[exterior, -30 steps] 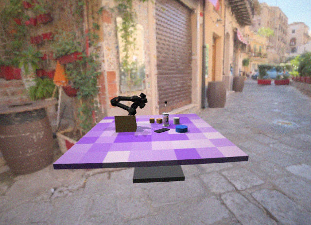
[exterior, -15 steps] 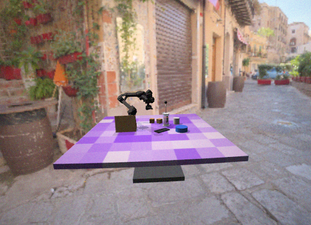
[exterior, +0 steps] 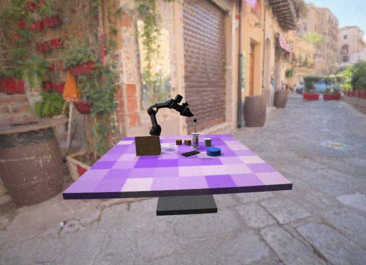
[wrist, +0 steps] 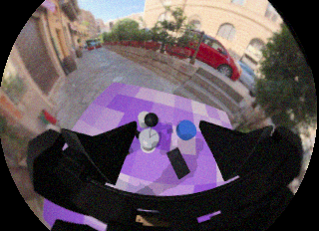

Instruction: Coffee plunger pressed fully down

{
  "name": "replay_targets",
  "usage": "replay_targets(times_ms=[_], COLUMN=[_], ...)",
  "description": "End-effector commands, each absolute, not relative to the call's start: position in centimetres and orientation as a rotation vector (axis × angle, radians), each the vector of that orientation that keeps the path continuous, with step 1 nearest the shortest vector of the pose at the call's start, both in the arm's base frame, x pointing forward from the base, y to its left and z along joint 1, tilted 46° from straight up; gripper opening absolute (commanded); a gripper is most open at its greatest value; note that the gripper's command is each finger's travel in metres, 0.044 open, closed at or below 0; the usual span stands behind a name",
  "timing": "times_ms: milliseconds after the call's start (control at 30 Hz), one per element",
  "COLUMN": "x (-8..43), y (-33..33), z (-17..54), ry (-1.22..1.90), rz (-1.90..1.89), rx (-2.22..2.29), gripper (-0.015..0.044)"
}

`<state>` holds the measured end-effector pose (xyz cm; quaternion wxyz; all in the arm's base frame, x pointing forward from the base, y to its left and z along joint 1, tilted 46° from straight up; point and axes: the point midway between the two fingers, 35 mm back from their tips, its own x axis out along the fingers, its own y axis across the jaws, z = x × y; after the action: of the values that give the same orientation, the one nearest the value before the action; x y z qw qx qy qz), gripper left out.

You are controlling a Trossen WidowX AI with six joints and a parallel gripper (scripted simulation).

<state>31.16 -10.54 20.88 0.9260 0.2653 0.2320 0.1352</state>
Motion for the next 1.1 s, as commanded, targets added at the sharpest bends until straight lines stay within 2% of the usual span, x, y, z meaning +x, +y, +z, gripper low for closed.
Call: replay_targets(times_ms=[0,233,1067], x=[31.5,31.5,34.1], y=[-11.6,-7.9,-6.3], z=[23.5,20.0,19.4], ry=[0.366,0.363,0.362], rz=[0.439,0.440,0.441], rx=[0.693,0.694,0.692], gripper=[0.0440,0.0440,0.0440])
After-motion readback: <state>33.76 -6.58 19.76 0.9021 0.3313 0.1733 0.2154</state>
